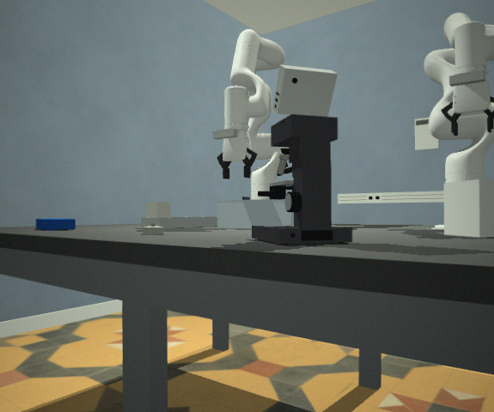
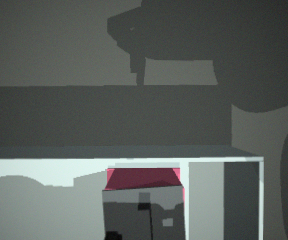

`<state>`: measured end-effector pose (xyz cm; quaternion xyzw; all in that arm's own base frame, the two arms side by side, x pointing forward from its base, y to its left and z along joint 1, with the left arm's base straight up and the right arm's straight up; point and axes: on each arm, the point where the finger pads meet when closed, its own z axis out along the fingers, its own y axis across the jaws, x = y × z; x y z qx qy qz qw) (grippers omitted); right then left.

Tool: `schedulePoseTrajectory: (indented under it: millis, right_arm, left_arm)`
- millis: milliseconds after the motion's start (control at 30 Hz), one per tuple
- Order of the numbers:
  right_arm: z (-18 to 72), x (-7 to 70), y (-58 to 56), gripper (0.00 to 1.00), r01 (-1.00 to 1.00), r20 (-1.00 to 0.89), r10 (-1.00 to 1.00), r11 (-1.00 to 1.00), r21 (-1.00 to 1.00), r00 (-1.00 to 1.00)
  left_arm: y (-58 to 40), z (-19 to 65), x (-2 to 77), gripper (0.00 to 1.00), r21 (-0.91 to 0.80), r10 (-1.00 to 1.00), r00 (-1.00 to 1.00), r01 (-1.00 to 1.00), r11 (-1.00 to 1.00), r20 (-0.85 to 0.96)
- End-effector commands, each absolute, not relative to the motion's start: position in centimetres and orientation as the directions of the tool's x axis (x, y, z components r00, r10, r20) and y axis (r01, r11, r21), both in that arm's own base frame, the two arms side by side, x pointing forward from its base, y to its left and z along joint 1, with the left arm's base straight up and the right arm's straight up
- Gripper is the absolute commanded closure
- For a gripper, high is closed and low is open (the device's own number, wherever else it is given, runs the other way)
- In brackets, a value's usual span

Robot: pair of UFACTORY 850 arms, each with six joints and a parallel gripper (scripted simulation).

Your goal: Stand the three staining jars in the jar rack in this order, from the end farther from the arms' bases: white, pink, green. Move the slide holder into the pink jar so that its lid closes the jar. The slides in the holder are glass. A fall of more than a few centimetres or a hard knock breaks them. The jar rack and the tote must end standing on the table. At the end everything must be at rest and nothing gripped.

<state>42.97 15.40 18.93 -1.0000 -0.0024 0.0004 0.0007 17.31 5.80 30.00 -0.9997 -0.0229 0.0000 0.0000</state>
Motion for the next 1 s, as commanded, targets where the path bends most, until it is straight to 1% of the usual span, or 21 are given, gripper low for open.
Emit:
schedulePoseTrajectory:
  millis: [0, 167, 667, 967]
  right_arm:
    - [19.0, 42.6, 16.3, 0.00, 0.004, 0.002, 0.004, -1.000, -0.001, 1.000]
    - [19.0, 41.3, 18.4, 0.00, 0.004, 0.002, 0.004, -1.000, -0.001, 1.000]
    - [19.0, 41.3, 18.5, 0.00, 0.004, 0.002, 0.004, -1.000, -0.001, 1.000]
    - [17.5, 41.3, 18.5, 0.00, 0.004, 0.002, 0.004, -1.000, -0.001, 1.000]
  left_arm:
    - [5.8, 30.1, 17.4, 0.00, 0.000, 0.046, 0.999, 0.046, -0.999, 0.001]
    - [5.8, 30.1, 17.4, 0.00, 0.000, 0.046, 0.999, 0.046, -0.999, 0.001]
    - [5.8, 30.1, 17.4, 0.00, 0.000, 0.046, 0.999, 0.046, -0.999, 0.001]
    - [5.8, 30.1, 17.4, 0.00, 0.000, 0.046, 0.999, 0.046, -0.999, 0.001]
